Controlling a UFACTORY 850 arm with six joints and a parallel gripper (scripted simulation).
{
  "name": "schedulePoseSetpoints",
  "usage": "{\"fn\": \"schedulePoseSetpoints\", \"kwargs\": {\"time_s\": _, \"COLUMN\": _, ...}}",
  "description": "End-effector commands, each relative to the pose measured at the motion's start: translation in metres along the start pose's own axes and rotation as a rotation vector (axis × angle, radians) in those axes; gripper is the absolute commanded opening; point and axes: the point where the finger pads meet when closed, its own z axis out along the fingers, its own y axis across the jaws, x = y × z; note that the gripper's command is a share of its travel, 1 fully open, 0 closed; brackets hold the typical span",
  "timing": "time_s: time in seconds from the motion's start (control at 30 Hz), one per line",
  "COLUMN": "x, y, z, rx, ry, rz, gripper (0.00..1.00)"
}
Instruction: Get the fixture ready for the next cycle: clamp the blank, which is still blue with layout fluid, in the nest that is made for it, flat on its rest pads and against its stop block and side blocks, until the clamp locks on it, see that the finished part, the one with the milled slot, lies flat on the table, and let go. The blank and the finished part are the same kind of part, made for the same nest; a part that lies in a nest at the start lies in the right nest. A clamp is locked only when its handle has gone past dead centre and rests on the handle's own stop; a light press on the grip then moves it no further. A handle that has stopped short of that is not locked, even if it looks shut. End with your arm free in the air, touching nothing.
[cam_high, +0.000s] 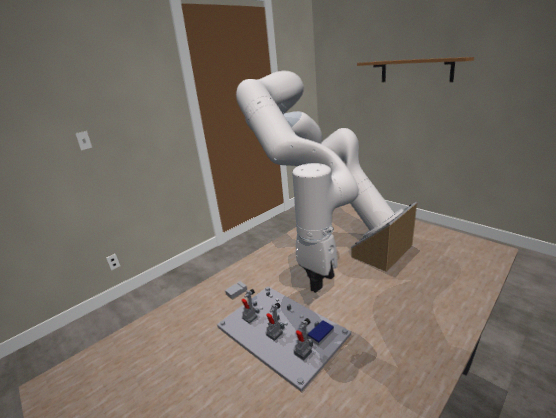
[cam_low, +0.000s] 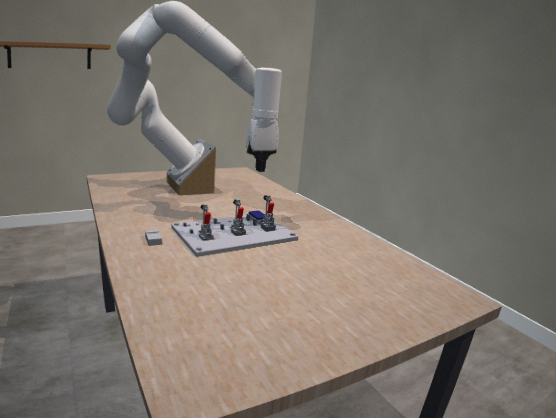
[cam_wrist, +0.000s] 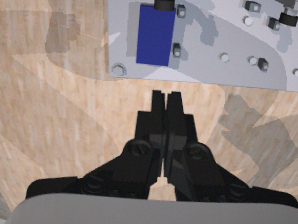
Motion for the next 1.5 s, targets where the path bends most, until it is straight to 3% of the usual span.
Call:
{"fn": "schedulePoseSetpoints", "kwargs": {"time_s": 0.0, "x": 0.001, "y": 0.0, "z": -0.001, "rx": 0.001, "ry": 0.002, "rz": 0.001, "gripper": 0.0}}
{"fn": "schedulePoseSetpoints", "kwargs": {"time_s": 0.73, "x": 0.001, "y": 0.0, "z": 0.002, "rx": 0.006, "ry": 0.002, "rz": 0.002, "gripper": 0.0}}
{"fn": "schedulePoseSetpoints", "kwargs": {"time_s": 0.8, "x": 0.001, "y": 0.0, "z": 0.016, "rx": 0.009, "ry": 0.002, "rz": 0.003, "gripper": 0.0}}
{"fn": "schedulePoseSetpoints", "kwargs": {"time_s": 0.93, "x": 0.001, "y": -0.001, "z": 0.068, "rx": 0.009, "ry": 0.002, "rz": 0.003, "gripper": 0.0}}
{"fn": "schedulePoseSetpoints", "kwargs": {"time_s": 1.03, "x": 0.001, "y": -0.001, "z": 0.068, "rx": 0.009, "ry": 0.002, "rz": 0.003, "gripper": 0.0}}
{"fn": "schedulePoseSetpoints", "kwargs": {"time_s": 1.2, "x": 0.001, "y": -0.001, "z": 0.124, "rx": 0.009, "ry": 0.002, "rz": 0.003, "gripper": 0.0}}
{"fn": "schedulePoseSetpoints", "kwargs": {"time_s": 1.47, "x": -0.001, "y": -0.002, "z": 0.134, "rx": 0.009, "ry": 0.002, "rz": 0.003, "gripper": 0.0}}
